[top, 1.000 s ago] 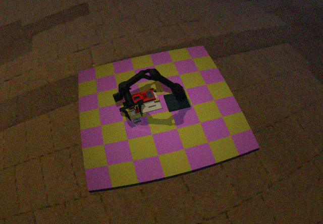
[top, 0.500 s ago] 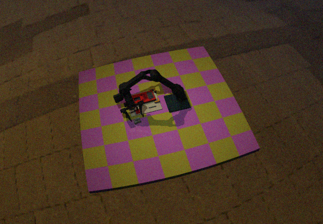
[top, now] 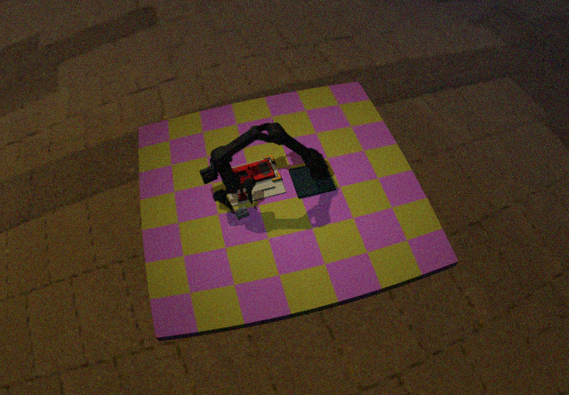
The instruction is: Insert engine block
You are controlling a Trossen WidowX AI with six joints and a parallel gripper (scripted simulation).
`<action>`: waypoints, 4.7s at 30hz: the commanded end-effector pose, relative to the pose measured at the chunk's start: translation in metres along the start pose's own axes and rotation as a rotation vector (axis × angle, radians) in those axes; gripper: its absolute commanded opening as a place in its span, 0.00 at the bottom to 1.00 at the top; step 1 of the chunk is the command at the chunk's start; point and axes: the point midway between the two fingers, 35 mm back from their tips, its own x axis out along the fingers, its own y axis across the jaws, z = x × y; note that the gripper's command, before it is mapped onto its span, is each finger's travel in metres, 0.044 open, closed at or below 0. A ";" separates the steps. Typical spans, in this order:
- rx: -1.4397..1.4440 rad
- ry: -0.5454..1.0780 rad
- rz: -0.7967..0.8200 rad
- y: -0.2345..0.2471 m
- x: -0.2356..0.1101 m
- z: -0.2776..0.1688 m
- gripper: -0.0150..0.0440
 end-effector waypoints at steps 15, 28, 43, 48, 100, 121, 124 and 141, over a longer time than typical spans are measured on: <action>0.504 -0.231 0.206 -0.007 -0.014 -0.017 1.00; 0.862 -0.287 0.450 -0.013 -0.029 -0.031 1.00; 1.019 -0.268 0.582 -0.018 -0.034 -0.046 1.00; 1.015 -0.268 0.579 -0.013 -0.018 -0.039 1.00; 1.014 -0.268 0.578 0.006 0.030 -0.011 0.39; 1.009 -0.267 0.580 -0.007 -0.021 -0.044 0.25; 1.010 -0.267 0.580 -0.011 -0.029 -0.049 0.25; 1.016 -0.268 0.579 -0.034 -0.071 -0.070 0.25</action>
